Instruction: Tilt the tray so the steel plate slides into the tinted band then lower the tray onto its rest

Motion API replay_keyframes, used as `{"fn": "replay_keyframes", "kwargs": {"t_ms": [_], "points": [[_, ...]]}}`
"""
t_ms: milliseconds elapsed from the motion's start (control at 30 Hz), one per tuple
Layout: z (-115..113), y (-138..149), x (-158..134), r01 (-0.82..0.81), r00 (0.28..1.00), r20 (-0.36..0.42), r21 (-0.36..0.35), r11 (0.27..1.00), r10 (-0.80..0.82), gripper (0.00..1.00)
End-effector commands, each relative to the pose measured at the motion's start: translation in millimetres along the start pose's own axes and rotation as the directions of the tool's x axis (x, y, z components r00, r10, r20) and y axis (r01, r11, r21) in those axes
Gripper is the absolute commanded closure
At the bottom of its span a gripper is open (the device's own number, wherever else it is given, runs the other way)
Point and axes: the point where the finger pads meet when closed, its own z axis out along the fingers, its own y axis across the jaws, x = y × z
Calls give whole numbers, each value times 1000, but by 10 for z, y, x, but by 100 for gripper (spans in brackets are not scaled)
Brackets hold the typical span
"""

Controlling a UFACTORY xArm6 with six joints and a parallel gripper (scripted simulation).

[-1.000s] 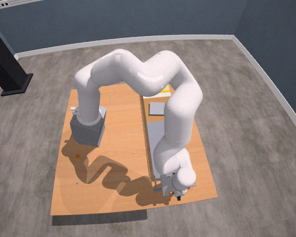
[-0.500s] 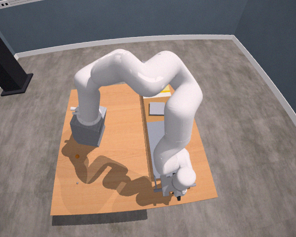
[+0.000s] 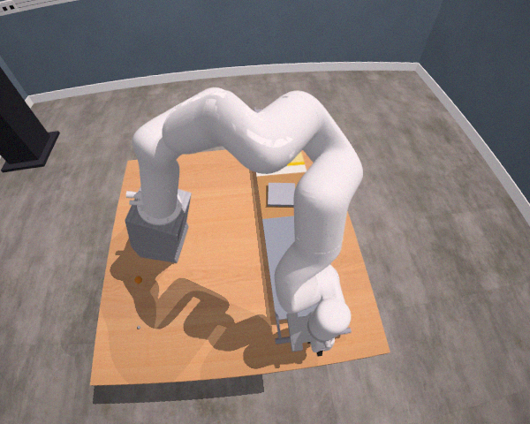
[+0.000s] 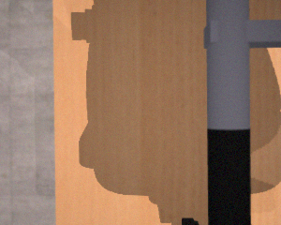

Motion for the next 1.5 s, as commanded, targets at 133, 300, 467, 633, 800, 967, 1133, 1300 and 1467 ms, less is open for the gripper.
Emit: {"fn": "replay_keyframes", "kwargs": {"t_ms": [133, 300, 467, 633, 800, 967, 1133, 1300, 1467], "points": [[-12, -12, -12, 0, 1000, 2, 3, 1000, 0, 100], [-12, -12, -12, 0, 1000, 2, 3, 1000, 0, 100], [-12, -12, -12, 0, 1000, 2, 3, 1000, 0, 100], [-12, -12, -12, 0, 1000, 2, 3, 1000, 0, 100], [-90, -11, -12, 0, 1000, 2, 3, 1000, 0, 100], [-352, -3, -11, 0, 1000, 3, 3, 1000, 0, 100], [-613, 13, -11, 0, 1000, 3, 3, 1000, 0, 100], [-770, 26, -10, 0, 1000, 3, 3, 1000, 0, 100], [-1030, 53, -10, 0, 1000, 2, 3, 1000, 0, 100]]}}
